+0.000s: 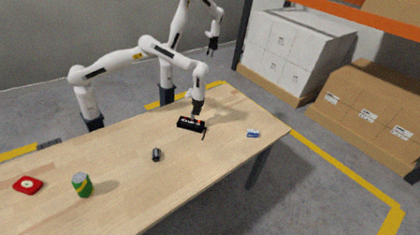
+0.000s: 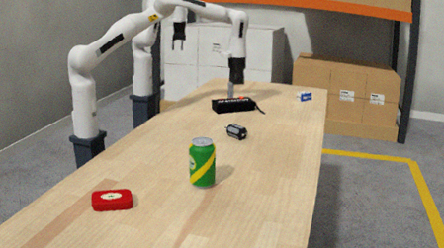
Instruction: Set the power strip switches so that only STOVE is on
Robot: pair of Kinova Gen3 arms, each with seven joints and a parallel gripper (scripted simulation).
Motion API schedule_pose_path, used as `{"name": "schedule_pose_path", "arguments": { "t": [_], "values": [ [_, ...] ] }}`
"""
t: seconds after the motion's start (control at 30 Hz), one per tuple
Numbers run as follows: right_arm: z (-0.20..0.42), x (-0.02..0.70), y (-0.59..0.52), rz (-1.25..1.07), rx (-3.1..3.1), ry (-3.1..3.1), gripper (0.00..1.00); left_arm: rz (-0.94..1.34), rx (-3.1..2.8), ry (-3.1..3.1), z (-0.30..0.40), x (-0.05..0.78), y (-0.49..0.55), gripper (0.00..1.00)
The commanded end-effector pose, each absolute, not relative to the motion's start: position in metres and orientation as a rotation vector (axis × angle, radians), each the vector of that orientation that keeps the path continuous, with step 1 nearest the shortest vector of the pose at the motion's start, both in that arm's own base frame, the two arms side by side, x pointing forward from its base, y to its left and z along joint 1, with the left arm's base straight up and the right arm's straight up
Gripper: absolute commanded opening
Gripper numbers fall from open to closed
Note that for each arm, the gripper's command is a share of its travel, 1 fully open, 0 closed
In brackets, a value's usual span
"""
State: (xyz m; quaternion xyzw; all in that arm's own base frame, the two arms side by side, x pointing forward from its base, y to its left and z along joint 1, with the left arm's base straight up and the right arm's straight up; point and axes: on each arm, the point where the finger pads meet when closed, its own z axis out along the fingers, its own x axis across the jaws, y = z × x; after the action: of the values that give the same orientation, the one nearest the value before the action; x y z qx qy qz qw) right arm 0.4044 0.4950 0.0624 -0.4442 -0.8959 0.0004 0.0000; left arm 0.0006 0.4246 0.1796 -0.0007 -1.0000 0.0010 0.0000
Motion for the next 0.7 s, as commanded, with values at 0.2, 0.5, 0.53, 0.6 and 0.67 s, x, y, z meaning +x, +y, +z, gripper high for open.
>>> {"name": "schedule_pose_path", "arguments": {
  "t": [0.2,0.5,0.53,0.6,0.67],
  "values": [
    [0.065,0.405,0.496,-0.003,-1.395,-2.815,0.00,0.000,-0.002,-3.142,0.180,0.001,0.425,1.00],
    [0.084,0.405,0.496,-0.003,-1.395,-2.815,0.00,0.000,-0.002,-3.142,0.180,0.001,0.425,1.00],
    [0.087,0.405,0.496,-0.003,-1.395,-2.815,0.00,0.000,-0.002,-3.142,0.180,0.001,0.425,1.00],
    [0.087,0.405,0.496,-0.003,-1.395,-2.815,0.00,0.000,-0.002,-3.142,0.180,0.001,0.425,1.00],
    [0.092,0.405,0.496,-0.003,-1.395,-2.815,0.00,0.000,-0.002,-3.142,0.180,0.001,0.425,1.00]
  ]
}}
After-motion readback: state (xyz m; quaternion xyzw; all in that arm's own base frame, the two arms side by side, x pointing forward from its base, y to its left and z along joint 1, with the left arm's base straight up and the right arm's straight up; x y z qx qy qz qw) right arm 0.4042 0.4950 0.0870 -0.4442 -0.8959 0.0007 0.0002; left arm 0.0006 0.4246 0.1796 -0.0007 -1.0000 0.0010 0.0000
